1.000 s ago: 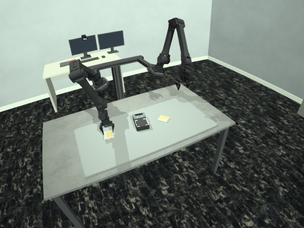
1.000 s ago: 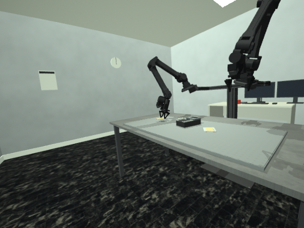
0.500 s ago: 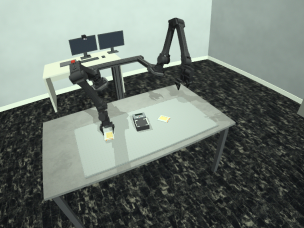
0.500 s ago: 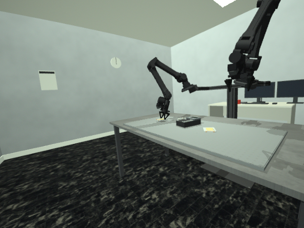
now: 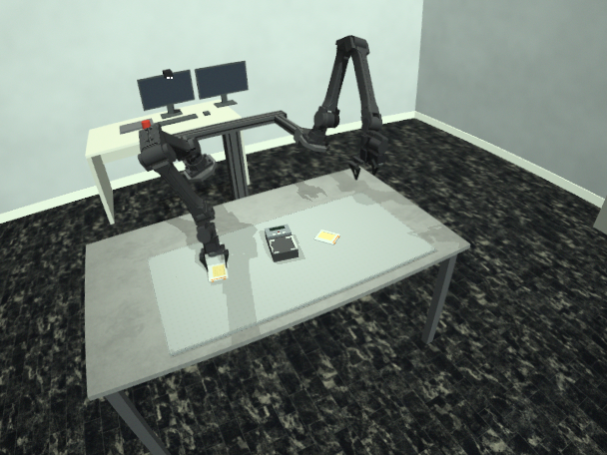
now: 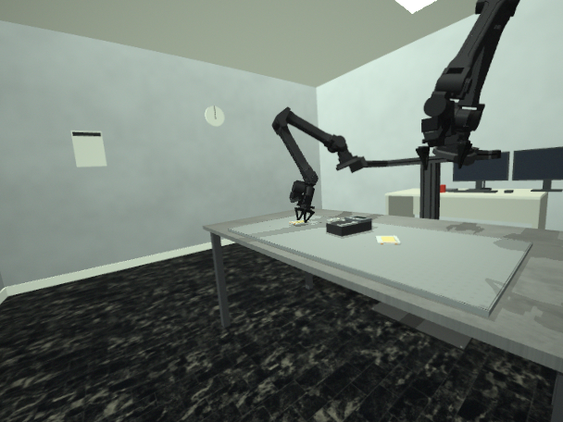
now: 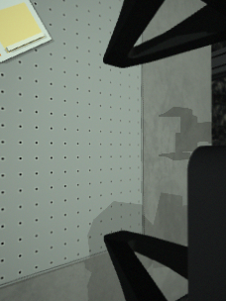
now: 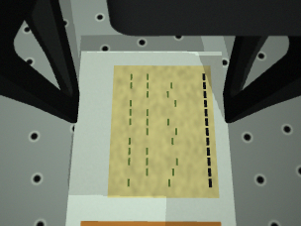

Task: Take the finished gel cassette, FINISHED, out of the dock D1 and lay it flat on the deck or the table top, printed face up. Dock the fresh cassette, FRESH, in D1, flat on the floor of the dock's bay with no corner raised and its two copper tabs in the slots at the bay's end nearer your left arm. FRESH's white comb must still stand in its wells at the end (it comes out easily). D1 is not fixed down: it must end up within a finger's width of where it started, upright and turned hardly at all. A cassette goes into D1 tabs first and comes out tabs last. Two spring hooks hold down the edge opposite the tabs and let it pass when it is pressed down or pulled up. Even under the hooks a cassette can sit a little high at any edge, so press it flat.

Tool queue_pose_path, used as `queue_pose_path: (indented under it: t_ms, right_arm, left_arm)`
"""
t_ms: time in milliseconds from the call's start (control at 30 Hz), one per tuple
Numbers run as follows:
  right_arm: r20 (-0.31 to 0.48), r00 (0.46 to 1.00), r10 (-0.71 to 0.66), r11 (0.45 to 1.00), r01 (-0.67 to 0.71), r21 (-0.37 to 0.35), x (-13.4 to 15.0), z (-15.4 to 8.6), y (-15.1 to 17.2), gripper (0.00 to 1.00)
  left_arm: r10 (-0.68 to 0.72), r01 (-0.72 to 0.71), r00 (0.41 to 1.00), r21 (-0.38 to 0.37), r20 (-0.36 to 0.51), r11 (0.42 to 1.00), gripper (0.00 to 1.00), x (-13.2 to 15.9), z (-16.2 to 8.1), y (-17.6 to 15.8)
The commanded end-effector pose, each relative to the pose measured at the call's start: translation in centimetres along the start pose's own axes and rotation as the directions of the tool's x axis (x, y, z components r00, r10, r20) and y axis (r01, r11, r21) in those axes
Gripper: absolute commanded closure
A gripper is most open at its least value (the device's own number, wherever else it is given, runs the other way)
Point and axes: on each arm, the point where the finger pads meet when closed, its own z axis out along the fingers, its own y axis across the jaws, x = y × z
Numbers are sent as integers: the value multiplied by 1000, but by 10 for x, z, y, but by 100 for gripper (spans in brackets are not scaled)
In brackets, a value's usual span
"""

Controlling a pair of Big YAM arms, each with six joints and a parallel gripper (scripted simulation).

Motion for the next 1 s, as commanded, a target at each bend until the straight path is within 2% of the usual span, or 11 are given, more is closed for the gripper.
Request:
queue_pose_path:
  t_ms: [0, 967]
  right_arm:
    - [9, 1000, 5, 1000, -5, 9, 0, 3, -7, 100]
    - [9, 1000, 5, 1000, -5, 9, 5, 15, -7, 100]
  left_arm:
    - [1, -1, 1000, 0, 22, 1000, 0, -12, -8, 4]
    - [1, -1, 1000, 0, 22, 1000, 0, -12, -8, 4]
